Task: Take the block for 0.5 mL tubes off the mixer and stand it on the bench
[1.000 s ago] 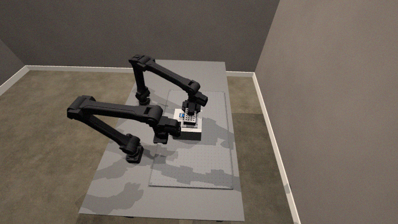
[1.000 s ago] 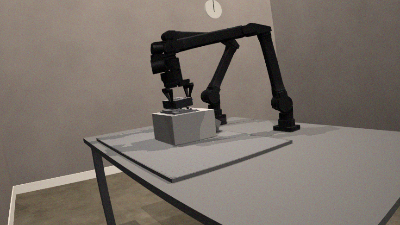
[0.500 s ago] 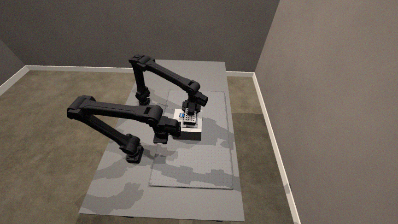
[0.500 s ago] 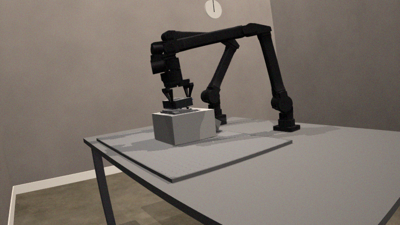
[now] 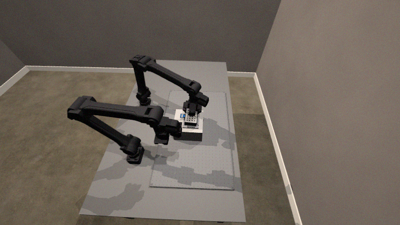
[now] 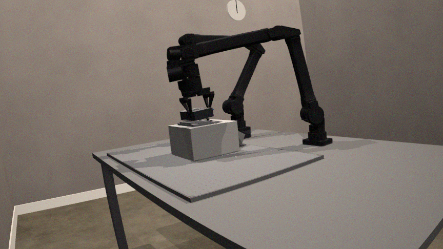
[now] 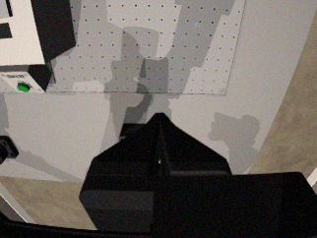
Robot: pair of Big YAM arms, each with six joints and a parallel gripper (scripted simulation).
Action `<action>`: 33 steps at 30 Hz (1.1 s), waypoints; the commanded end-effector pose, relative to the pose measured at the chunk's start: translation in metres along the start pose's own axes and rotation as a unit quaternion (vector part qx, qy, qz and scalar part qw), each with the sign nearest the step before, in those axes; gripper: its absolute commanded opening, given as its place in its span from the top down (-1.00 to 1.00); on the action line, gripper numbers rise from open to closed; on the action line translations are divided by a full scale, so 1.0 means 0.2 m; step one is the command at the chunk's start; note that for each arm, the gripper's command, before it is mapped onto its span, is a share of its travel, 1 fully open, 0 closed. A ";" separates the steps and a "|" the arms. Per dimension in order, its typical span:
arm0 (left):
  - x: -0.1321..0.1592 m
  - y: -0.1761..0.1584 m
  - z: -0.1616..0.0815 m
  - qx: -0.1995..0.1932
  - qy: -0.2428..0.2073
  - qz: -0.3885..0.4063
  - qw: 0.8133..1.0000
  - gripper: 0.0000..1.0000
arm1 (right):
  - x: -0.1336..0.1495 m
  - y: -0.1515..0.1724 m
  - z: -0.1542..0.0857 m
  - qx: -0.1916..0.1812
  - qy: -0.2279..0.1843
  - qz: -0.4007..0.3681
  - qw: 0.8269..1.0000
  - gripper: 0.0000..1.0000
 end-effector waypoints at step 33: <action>-0.04 0.00 -0.29 -0.051 -0.037 0.003 0.998 1.00 | -0.03 -0.01 -0.11 0.011 -0.038 -0.007 0.999 1.00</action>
Point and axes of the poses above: on each arm, the point where the finger pads meet when closed, its own z axis out along the fingers, its own y axis across the jaws, x = y × z, the point moved 8 cm from there along -z, back along the fingers, and after that the axes turned 6 degrees about -z, right-handed, at the moved point
